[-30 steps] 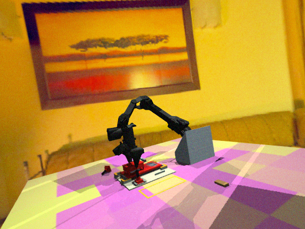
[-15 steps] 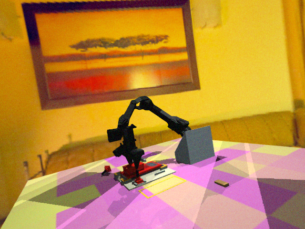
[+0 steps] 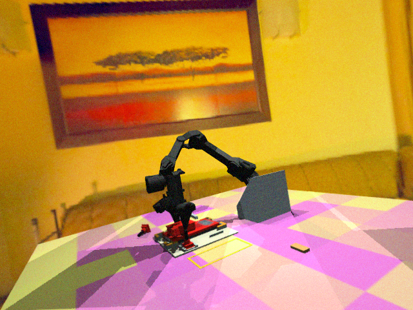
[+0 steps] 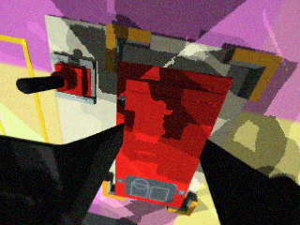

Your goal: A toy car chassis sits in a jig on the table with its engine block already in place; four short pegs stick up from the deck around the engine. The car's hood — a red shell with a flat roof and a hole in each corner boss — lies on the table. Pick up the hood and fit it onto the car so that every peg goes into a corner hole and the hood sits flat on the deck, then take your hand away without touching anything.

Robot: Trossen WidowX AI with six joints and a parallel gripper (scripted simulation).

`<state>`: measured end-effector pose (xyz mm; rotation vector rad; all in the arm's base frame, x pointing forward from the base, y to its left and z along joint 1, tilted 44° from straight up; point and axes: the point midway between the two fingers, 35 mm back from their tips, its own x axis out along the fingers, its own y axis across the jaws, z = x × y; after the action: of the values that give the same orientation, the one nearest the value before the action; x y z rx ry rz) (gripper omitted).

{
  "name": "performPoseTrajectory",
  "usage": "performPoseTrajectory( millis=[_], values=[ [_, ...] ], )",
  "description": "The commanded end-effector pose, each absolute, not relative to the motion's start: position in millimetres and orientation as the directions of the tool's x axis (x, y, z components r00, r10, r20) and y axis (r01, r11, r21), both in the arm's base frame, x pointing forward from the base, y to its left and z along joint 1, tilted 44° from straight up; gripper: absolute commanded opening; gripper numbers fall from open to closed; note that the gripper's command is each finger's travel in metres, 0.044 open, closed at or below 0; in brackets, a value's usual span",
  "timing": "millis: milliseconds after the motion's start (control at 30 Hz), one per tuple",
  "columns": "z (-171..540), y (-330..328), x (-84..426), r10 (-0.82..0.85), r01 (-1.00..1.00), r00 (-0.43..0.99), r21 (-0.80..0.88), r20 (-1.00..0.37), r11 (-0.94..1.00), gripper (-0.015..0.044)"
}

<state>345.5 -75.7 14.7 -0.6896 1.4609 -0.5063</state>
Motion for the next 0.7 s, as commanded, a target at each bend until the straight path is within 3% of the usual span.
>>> performPoseTrajectory(
  millis=[0, 400, 667],
  values=[
    [14.8, -75.7, 345.5, -0.691, -0.097, 0.065, -0.694, -0.720, 0.714, 0.0131],
    [14.8, -75.7, 345.5, -0.691, -0.097, 0.065, -0.694, -0.720, 0.714, 0.0440],
    [49.2, -40.2, 344.1, -0.691, -0.097, 0.066, -0.694, -0.720, 0.714, 0.0440]
  ],
)
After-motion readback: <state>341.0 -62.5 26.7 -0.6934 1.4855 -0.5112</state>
